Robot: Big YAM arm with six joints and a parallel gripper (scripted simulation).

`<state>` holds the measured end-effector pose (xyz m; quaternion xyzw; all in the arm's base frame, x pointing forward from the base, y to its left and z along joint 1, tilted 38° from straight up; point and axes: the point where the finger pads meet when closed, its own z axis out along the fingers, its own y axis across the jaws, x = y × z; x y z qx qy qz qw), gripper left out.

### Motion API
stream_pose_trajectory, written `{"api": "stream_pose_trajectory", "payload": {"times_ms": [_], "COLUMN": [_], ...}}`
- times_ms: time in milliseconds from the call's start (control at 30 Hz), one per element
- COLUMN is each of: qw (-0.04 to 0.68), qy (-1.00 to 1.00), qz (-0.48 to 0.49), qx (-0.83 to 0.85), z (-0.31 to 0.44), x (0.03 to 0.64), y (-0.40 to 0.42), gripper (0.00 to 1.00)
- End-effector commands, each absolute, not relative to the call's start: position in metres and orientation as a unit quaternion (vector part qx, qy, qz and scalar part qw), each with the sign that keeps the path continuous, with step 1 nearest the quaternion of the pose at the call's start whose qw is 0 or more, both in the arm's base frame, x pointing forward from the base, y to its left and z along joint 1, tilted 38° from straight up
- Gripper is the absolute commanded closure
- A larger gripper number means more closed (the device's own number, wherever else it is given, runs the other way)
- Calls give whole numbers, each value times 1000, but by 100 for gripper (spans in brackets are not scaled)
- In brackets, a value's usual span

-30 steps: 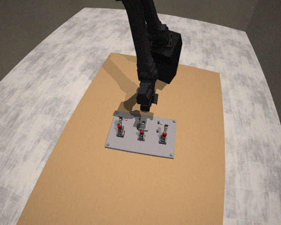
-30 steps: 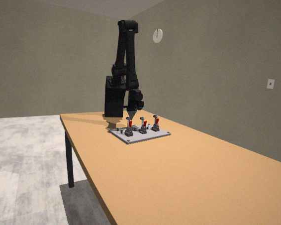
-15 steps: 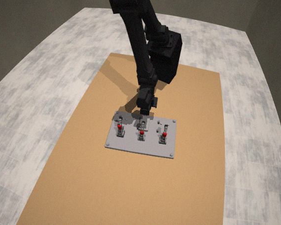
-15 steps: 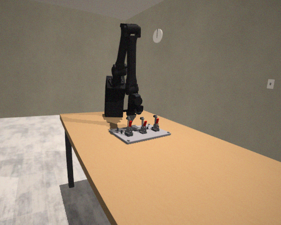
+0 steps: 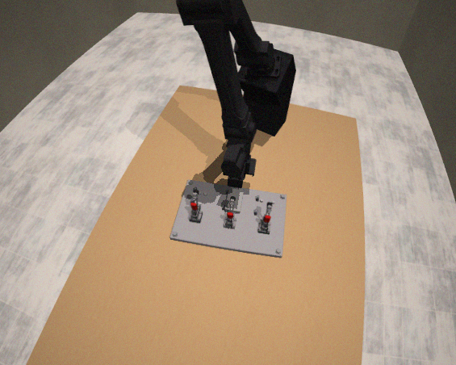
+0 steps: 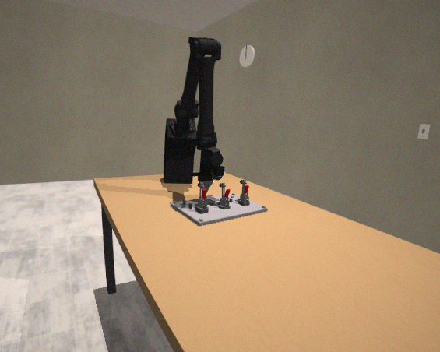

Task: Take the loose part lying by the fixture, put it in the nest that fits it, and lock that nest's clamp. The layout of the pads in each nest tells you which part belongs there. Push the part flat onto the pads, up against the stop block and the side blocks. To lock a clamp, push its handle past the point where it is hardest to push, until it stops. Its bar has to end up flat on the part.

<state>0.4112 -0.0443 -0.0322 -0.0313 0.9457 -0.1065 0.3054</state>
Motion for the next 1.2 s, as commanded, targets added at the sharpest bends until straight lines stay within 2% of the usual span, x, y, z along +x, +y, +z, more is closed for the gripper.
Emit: {"api": "stream_pose_trajectory", "payload": {"times_ms": [0,1167], "qw": [315,311], "qy": [942,944], "qz": [-108,-108], "qx": [-33,-31], "z": [-29,-35], "x": [419,423], "y": [-46,-49], "gripper": [100,100]}}
